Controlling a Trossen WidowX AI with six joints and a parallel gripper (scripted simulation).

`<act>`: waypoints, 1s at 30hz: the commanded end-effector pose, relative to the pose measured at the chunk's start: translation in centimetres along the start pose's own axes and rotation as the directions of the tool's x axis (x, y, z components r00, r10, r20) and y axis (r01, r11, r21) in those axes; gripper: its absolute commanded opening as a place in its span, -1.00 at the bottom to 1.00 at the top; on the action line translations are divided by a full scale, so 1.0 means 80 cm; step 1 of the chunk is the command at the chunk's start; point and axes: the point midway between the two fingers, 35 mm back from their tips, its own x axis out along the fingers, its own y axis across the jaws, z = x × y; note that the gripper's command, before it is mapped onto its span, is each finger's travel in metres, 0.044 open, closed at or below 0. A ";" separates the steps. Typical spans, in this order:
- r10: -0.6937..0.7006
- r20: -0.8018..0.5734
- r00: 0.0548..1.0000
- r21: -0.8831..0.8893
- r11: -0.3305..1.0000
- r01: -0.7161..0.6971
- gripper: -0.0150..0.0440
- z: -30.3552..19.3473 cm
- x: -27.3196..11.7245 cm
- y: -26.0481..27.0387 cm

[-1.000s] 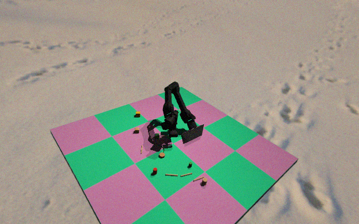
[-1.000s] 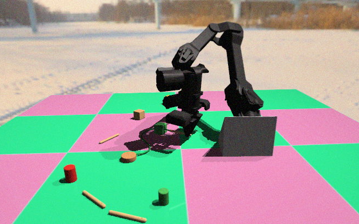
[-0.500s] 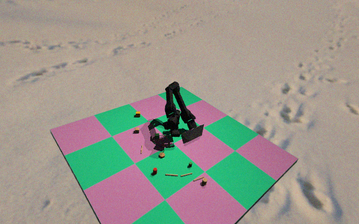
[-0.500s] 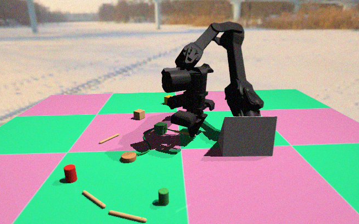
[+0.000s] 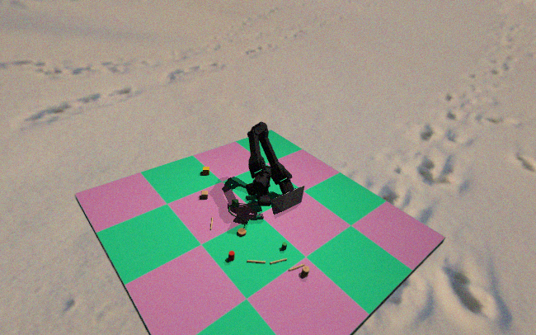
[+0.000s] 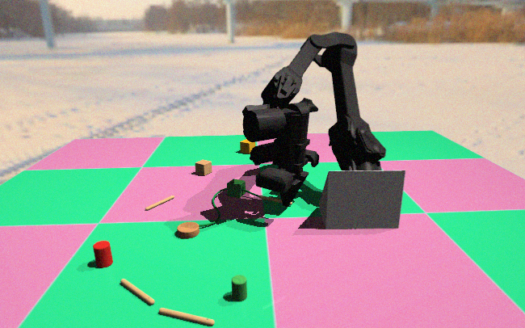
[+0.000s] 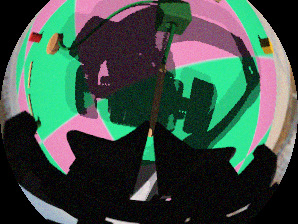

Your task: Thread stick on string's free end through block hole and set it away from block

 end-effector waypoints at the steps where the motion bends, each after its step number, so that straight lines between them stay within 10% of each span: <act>1: 0.004 -0.005 1.000 0.007 1.000 -0.004 -0.49 -0.003 0.002 0.001; 14: 0.004 -0.005 1.000 0.007 1.000 -0.004 -0.49 -0.003 0.002 0.001; 22: 0.002 0.001 1.000 -0.005 1.000 -0.002 0.22 0.001 -0.010 0.001; 30: -0.019 0.007 1.000 -0.021 1.000 0.019 0.22 0.007 -0.101 -0.006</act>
